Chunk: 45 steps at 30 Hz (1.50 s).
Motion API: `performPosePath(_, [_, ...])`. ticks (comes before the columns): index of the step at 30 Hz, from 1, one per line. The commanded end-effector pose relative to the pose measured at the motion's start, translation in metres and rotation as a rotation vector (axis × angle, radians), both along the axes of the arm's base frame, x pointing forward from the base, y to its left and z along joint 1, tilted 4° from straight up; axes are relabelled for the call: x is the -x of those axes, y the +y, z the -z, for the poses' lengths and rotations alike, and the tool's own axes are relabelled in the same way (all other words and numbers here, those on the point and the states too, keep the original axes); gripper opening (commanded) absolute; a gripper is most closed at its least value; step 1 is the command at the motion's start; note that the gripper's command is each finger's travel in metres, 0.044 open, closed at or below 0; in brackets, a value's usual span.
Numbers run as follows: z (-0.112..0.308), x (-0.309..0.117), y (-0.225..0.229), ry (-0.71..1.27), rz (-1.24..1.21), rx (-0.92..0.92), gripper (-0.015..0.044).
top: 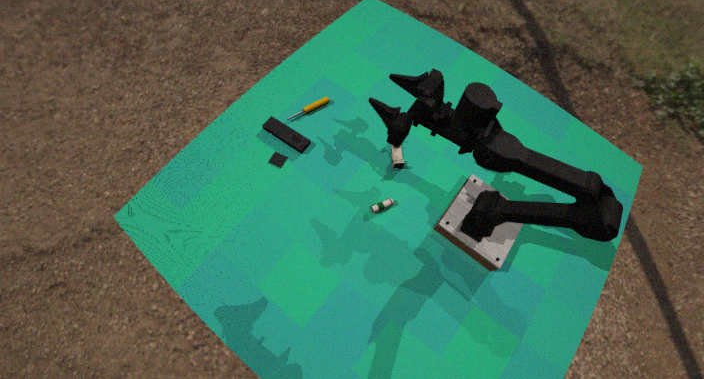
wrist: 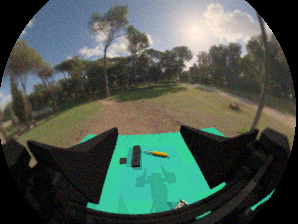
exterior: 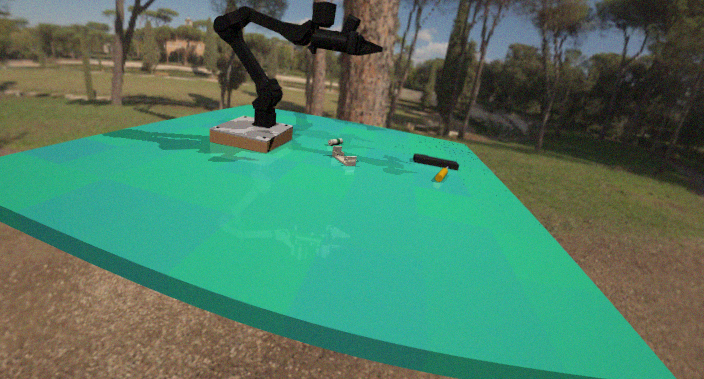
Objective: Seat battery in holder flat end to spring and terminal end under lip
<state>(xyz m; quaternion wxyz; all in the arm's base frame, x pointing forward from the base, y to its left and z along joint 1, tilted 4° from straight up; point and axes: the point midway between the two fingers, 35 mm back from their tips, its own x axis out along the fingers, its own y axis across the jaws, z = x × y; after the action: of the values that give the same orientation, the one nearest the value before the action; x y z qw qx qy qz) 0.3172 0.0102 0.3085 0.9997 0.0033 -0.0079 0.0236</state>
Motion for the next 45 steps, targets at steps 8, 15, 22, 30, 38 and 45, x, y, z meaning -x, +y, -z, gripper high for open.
performPosePath(8, [0.129,-0.018,0.050,0.579,-0.190,0.310,0.0227])
performPosePath(15, [0.229,0.028,0.076,1.096,-0.488,0.694,0.0227])
performPosePath(22, [0.265,0.071,0.079,1.382,-0.723,0.926,0.0227])
performPosePath(30, [0.265,0.071,0.079,1.382,-0.723,0.926,0.0227])
performPosePath(38, [0.271,0.070,0.079,1.382,-0.723,0.926,0.0227])
performPosePath(45, [0.283,0.069,0.078,1.382,-0.723,0.926,0.0227])
